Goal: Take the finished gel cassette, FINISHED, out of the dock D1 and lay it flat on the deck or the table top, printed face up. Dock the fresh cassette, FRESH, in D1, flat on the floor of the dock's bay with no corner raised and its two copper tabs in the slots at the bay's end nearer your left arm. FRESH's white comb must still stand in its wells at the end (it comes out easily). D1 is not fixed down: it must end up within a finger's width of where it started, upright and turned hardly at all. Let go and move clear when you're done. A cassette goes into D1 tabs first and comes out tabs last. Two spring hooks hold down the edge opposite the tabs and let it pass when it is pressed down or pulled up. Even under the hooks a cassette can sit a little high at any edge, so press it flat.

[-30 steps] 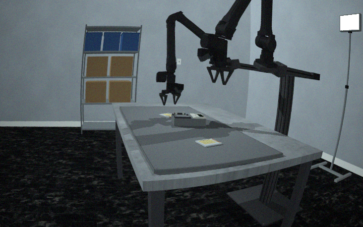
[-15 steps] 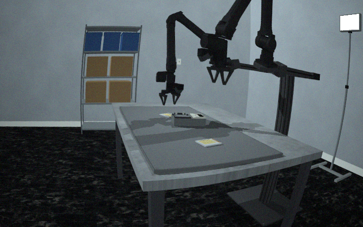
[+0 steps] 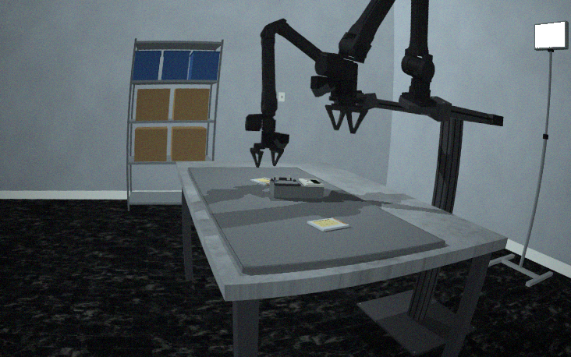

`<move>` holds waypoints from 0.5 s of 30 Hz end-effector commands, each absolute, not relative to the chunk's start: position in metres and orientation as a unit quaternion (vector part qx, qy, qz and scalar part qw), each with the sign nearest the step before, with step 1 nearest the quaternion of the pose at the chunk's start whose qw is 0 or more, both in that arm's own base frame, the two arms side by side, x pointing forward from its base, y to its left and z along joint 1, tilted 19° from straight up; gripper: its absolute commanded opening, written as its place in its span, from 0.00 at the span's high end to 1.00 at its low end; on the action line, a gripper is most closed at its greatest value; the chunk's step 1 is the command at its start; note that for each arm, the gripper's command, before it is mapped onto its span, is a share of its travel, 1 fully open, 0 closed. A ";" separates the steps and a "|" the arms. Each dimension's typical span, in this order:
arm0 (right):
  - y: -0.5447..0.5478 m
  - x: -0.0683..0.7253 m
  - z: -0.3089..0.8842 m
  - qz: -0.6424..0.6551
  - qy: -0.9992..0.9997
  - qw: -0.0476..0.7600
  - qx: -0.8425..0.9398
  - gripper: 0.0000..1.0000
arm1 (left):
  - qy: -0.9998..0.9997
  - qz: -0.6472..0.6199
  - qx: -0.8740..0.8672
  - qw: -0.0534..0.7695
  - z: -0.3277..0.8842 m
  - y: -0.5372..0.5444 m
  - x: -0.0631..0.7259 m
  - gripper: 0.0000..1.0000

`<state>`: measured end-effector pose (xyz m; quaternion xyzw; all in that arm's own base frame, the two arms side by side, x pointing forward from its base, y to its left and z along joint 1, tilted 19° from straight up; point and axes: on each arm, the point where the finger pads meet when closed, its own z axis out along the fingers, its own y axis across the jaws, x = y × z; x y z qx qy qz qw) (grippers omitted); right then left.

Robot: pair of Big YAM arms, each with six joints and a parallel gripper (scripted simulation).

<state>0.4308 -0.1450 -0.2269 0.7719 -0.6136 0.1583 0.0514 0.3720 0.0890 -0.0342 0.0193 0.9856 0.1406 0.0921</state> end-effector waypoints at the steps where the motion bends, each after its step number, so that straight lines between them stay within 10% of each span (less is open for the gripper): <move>1: -0.147 0.430 -0.234 0.156 -0.611 0.052 0.774 0.02 | 0.985 0.142 0.022 0.097 -0.027 0.084 0.373 0.00; 15: -0.151 0.430 -0.241 0.156 -0.613 0.053 0.773 0.02 | 0.985 0.142 0.022 0.097 -0.027 0.084 0.373 0.00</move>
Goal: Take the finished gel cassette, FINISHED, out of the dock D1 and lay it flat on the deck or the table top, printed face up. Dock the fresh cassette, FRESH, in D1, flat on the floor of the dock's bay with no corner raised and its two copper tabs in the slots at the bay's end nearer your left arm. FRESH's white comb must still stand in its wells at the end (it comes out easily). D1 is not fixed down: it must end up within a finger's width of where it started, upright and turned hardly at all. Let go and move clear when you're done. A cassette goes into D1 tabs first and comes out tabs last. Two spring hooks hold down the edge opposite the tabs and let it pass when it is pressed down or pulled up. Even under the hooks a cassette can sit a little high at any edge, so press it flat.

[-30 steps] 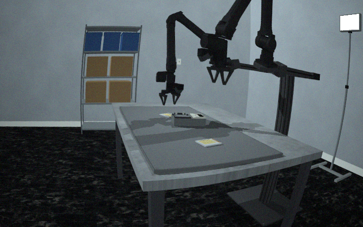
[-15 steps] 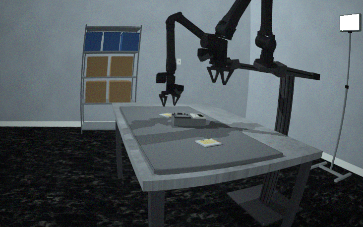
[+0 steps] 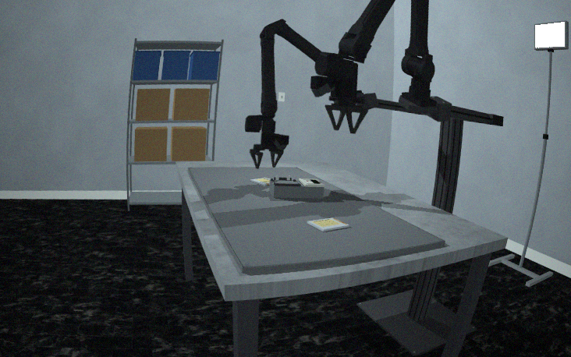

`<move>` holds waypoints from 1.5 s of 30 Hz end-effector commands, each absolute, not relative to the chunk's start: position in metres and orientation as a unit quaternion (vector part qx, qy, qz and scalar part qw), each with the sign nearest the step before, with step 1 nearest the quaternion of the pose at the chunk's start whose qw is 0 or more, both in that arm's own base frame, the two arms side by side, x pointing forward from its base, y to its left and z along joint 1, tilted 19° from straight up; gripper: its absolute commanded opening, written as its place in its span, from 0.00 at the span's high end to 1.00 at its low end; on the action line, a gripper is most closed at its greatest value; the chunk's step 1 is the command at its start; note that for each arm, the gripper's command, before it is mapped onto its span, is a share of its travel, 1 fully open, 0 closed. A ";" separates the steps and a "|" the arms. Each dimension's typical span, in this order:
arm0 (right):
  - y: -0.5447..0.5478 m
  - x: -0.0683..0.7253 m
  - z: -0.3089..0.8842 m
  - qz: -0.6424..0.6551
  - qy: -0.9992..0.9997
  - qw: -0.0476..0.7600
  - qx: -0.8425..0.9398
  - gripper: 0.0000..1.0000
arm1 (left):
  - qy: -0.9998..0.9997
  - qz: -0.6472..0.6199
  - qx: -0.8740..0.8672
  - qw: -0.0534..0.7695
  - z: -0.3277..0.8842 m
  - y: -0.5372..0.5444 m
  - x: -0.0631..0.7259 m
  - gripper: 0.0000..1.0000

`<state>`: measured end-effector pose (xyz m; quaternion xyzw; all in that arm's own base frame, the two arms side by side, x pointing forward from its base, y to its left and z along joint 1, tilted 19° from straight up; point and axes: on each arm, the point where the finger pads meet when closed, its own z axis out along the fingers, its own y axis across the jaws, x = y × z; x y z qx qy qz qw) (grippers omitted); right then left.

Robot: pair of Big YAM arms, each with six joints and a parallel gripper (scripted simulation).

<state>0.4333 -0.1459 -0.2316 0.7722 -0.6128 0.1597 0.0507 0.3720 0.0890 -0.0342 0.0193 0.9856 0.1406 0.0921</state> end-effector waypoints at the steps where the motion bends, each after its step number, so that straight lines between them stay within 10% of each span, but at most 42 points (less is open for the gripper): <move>1: -0.151 0.430 -0.241 0.156 -0.613 0.053 0.773 0.02 | 0.985 0.142 0.022 0.097 -0.027 0.084 0.373 0.00; 45: -0.155 0.433 -0.256 0.156 -0.614 0.053 0.772 0.02 | 0.985 0.142 0.022 0.097 -0.027 0.084 0.373 0.00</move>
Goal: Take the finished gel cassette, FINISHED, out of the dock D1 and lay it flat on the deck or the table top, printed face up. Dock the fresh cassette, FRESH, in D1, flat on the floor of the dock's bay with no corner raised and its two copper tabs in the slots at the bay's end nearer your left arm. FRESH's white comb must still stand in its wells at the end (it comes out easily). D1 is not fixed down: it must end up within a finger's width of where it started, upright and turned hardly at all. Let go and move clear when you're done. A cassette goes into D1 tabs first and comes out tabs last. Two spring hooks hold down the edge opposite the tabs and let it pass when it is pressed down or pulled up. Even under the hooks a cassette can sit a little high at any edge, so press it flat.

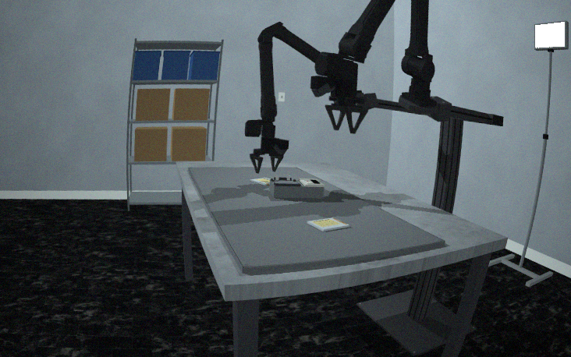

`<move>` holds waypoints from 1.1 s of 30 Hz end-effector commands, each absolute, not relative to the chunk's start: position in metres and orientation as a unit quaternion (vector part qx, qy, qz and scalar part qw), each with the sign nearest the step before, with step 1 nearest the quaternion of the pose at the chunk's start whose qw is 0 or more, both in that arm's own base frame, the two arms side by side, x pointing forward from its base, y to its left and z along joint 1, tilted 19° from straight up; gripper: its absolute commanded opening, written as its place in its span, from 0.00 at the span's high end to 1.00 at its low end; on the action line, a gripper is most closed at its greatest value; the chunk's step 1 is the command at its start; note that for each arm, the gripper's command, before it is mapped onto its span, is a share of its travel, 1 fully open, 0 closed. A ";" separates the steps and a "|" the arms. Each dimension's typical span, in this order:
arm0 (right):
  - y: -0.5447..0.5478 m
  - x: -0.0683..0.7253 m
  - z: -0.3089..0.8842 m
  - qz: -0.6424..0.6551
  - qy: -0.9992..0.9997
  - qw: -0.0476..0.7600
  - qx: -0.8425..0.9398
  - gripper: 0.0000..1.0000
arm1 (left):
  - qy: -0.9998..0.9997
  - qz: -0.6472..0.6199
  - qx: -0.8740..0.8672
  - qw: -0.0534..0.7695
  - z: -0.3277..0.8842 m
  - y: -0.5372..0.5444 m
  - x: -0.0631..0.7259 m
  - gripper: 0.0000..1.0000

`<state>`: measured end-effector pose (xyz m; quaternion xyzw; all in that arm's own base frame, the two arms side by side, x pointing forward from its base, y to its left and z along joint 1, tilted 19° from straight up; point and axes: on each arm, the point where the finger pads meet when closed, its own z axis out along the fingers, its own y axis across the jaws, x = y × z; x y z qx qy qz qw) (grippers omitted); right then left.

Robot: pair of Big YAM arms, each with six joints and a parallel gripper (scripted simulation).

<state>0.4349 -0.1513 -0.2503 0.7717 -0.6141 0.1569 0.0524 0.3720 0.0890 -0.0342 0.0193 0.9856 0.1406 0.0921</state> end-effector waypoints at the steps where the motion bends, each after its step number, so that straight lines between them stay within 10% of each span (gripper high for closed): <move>1: -0.155 0.433 -0.256 0.156 -0.614 0.053 0.772 0.02 | 0.985 0.142 0.022 0.097 -0.027 0.084 0.373 0.00; 33: -0.159 0.437 -0.271 0.156 -0.614 0.053 0.772 0.02 | 0.985 0.142 0.022 0.097 -0.027 0.084 0.373 0.00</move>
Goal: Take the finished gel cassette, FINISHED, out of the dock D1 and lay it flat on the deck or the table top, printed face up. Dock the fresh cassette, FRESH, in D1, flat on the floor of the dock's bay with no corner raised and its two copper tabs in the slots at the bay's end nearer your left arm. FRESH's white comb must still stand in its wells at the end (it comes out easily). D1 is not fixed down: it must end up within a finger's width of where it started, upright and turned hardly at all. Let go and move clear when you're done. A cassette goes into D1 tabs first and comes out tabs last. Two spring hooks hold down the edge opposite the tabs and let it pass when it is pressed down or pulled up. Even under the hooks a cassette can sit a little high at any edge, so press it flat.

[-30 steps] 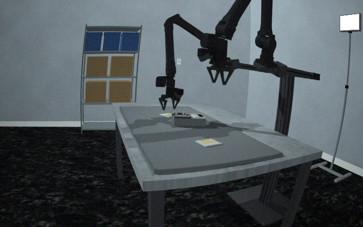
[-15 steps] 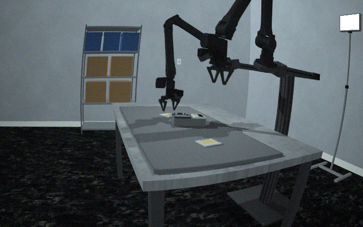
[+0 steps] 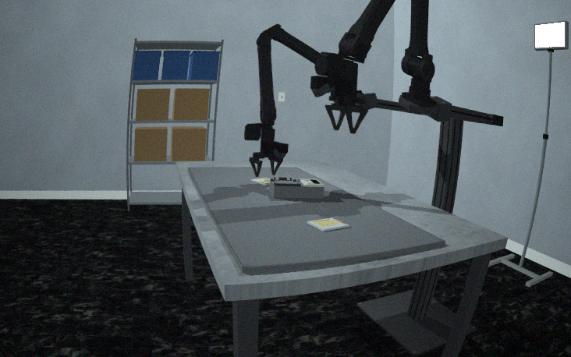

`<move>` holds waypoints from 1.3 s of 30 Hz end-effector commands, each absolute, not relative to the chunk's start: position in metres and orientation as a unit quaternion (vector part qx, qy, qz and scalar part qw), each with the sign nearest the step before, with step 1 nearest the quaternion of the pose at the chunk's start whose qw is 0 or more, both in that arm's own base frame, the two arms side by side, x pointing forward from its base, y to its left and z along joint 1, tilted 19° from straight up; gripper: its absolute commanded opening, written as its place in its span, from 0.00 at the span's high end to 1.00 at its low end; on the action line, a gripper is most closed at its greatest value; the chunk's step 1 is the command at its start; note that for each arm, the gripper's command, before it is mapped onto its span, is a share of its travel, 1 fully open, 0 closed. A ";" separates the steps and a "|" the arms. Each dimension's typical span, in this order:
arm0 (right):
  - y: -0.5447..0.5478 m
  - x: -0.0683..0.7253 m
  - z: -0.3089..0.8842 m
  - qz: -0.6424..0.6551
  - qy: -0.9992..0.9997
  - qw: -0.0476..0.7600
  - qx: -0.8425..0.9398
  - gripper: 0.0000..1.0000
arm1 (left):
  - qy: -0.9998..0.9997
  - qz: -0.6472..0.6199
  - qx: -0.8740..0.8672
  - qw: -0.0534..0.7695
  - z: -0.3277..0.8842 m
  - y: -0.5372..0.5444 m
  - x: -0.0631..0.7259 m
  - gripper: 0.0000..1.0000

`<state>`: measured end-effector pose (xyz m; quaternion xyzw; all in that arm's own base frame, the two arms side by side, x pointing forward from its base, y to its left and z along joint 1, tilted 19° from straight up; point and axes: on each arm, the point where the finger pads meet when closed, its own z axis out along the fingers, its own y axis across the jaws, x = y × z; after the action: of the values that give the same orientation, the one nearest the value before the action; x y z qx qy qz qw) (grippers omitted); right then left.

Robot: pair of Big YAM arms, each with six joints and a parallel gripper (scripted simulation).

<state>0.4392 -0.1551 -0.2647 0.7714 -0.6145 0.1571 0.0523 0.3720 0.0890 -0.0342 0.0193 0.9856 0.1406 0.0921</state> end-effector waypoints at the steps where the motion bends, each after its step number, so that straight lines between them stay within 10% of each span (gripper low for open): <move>1: -0.159 0.437 -0.271 0.156 -0.614 0.053 0.772 0.02 | 0.985 0.142 0.022 0.097 -0.027 0.084 0.373 0.00; 39: -0.163 0.441 -0.285 0.155 -0.614 0.053 0.772 0.02 | 0.985 0.142 0.022 0.097 -0.027 0.084 0.373 0.00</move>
<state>0.4430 -0.1584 -0.2785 0.7707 -0.6153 0.1570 0.0526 0.3720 0.0890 -0.0342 0.0193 0.9856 0.1406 0.0921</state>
